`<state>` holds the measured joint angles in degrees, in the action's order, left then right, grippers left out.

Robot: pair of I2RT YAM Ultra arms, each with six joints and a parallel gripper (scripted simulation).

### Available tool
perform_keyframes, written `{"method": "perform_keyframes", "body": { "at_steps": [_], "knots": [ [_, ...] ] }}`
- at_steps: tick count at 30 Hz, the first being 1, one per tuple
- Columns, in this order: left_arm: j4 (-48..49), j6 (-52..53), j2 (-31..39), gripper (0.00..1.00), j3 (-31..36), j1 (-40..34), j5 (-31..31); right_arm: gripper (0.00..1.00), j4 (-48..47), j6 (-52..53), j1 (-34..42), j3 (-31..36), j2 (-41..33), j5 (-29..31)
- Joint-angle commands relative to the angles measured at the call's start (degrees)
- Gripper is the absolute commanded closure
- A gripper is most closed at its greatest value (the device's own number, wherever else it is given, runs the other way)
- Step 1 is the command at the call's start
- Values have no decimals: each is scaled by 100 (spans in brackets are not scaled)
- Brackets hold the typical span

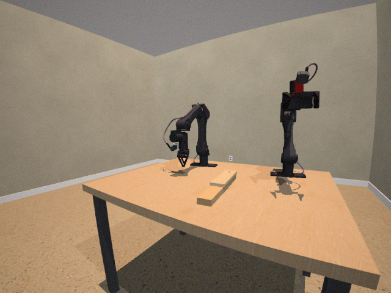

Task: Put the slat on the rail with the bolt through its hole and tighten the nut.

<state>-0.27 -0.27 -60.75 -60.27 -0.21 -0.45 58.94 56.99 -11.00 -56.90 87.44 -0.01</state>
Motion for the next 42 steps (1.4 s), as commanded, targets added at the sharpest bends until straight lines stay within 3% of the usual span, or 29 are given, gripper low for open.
{"method": "perform_keyframes", "body": {
  "at_steps": [1, 42],
  "knots": [
    [55, 28, 88, 0, -4, 20, 43, 0, 124, 48, -58, -25, -24, 10],
    [55, 28, 88, 0, -4, 20, 43, 0, -250, 22, -39, 166, 100, 6]
  ]
}}
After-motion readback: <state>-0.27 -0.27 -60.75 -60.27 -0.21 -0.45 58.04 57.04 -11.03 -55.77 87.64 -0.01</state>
